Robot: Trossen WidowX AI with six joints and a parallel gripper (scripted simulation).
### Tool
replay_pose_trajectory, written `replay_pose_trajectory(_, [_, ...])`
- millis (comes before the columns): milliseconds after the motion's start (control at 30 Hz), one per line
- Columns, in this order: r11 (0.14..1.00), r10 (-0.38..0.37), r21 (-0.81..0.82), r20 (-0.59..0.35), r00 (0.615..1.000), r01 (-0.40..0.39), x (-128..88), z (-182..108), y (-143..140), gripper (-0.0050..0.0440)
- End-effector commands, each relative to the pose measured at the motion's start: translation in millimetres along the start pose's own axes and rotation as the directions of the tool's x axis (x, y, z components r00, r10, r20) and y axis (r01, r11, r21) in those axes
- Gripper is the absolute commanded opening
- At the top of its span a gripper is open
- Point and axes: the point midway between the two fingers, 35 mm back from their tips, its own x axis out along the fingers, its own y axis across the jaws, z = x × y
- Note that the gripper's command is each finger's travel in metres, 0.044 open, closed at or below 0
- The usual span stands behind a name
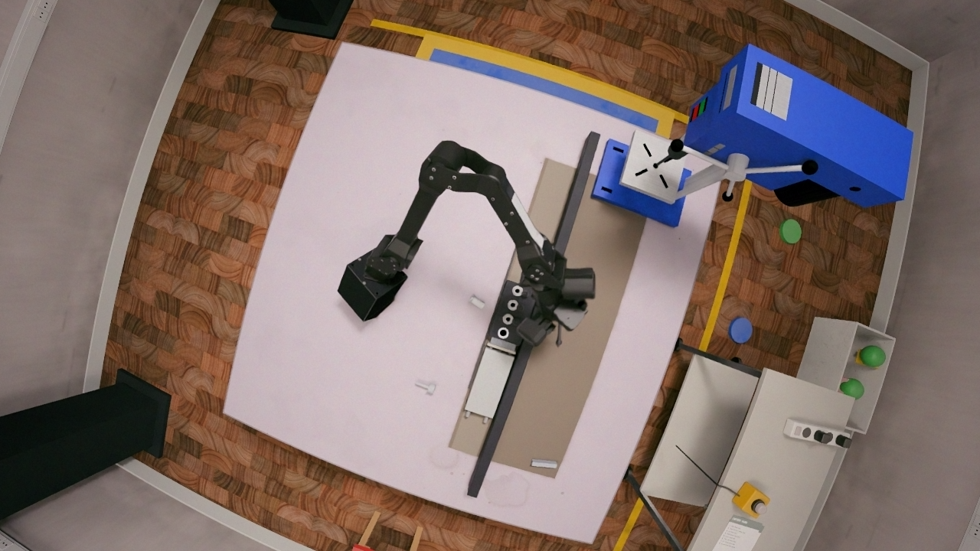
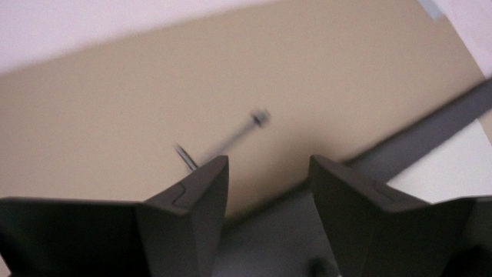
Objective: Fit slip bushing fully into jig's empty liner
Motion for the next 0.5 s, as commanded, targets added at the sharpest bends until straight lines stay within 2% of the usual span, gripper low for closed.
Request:
replay_pose_trajectory(0, [0.997, -0.025, -0.08, -0.21, 0.977, 0.008, -1.6, -44.4, -47.9, 0.0175])
replay_pose_trajectory(233, [0.992, 0.056, -0.073, -0.444, 0.894, -0.099, -20.5, -106.6, -88.4, 0.0175])
replay_pose_trajectory(300, [0.989, 0.094, -0.059, -0.487, 0.869, -0.139, -27.4, -120.9, -94.4, 0.0175])
replay_pose_trajectory(367, [0.989, 0.094, -0.059, -0.487, 0.869, -0.139, -27.4, -120.9, -94.4, 0.0175])
replay_pose_trajectory(467, [0.972, 0.176, -0.034, -0.544, 0.82, -0.231, -41.3, -145.0, -101.4, 0.0175])
